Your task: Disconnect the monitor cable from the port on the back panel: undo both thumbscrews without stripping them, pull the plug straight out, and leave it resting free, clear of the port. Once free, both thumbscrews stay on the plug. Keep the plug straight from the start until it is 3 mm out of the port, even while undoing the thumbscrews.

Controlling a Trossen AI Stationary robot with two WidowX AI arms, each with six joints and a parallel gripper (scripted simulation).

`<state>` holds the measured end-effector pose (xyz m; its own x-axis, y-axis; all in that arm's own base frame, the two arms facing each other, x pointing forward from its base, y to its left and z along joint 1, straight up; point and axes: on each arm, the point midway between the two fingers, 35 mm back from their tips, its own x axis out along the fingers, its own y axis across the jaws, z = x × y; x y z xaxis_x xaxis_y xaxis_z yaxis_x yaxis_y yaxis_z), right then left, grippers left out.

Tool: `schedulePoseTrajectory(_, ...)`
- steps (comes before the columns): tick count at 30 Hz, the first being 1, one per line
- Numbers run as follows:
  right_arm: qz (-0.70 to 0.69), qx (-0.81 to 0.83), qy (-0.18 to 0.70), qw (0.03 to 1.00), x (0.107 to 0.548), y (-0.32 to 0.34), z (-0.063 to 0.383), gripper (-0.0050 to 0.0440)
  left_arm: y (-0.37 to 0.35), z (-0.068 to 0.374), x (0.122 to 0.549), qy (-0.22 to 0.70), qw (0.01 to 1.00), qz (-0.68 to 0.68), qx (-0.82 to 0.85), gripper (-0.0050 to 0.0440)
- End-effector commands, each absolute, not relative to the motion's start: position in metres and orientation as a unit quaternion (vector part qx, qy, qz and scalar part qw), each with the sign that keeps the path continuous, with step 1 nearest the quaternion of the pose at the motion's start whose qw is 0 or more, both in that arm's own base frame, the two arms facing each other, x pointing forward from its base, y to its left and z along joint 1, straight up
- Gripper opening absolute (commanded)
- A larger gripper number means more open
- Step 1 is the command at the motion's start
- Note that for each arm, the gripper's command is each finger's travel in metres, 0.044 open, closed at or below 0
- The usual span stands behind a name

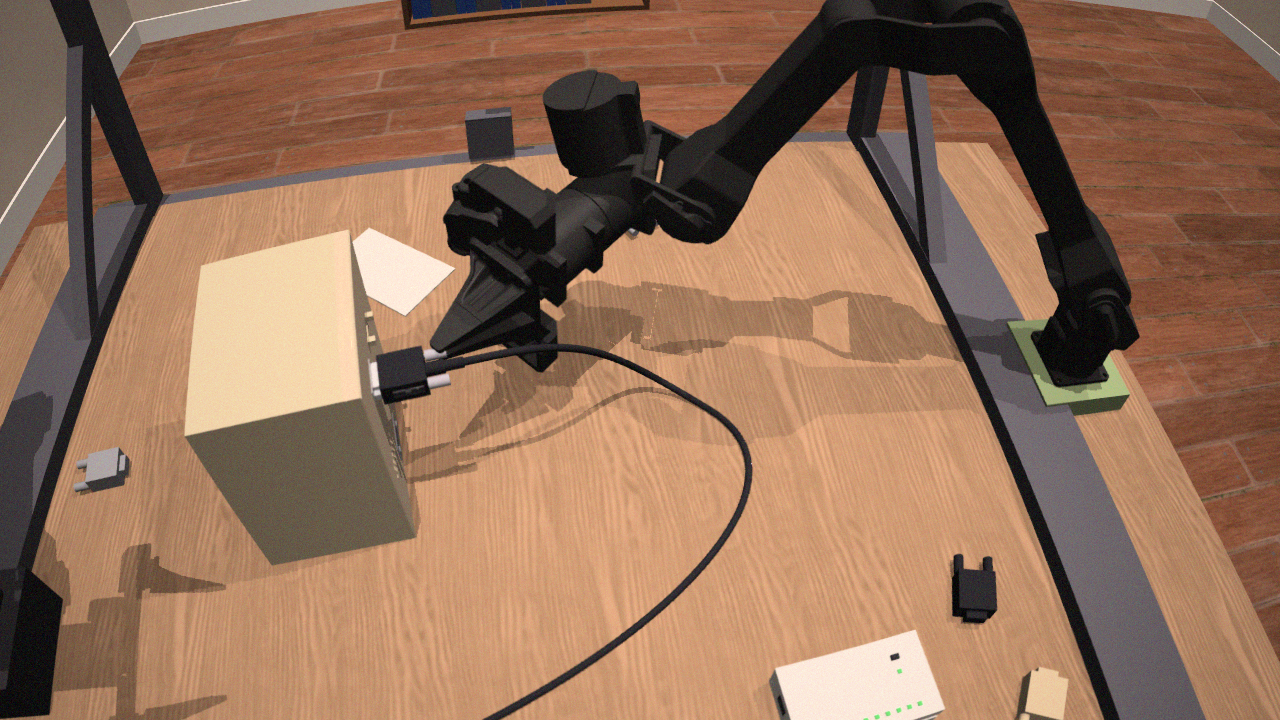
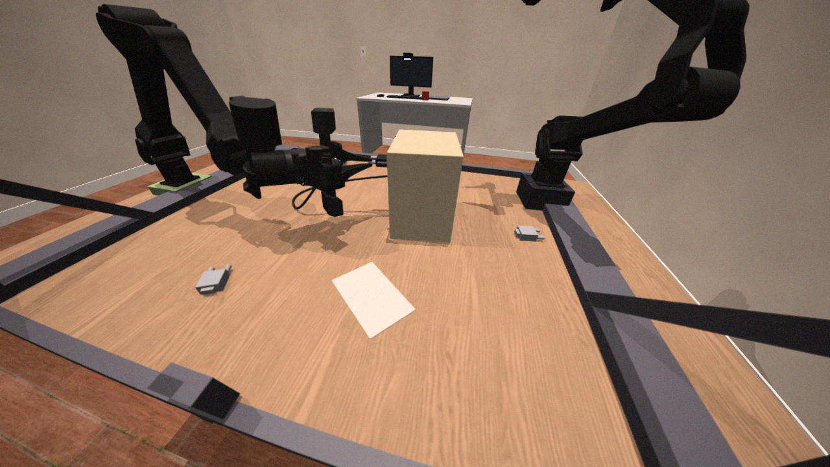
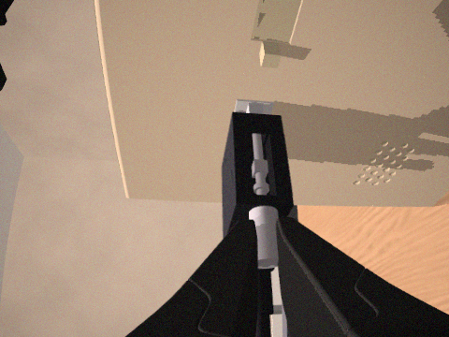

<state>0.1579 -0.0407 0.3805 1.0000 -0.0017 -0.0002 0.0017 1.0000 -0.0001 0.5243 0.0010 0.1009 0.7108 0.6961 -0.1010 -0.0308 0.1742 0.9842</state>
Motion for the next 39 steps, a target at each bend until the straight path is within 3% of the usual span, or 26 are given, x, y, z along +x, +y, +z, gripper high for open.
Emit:
schedulePoseTrajectory(1, 0.0, -0.003, -0.001, 1.0, 0.1576, -0.0395, 0.3832, 0.044, 0.001, 0.113, 0.5253, 0.275, 0.722, 0.261, 0.579, 0.0)
schedulePoseTrajectory(39, 0.0, -0.003, -0.001, 1.0, 0.1576, -0.0395, 0.3832, 0.044, 0.0038, 0.1204, 0.5246, 0.293, 0.823, 0.223, 0.432, 0.0)
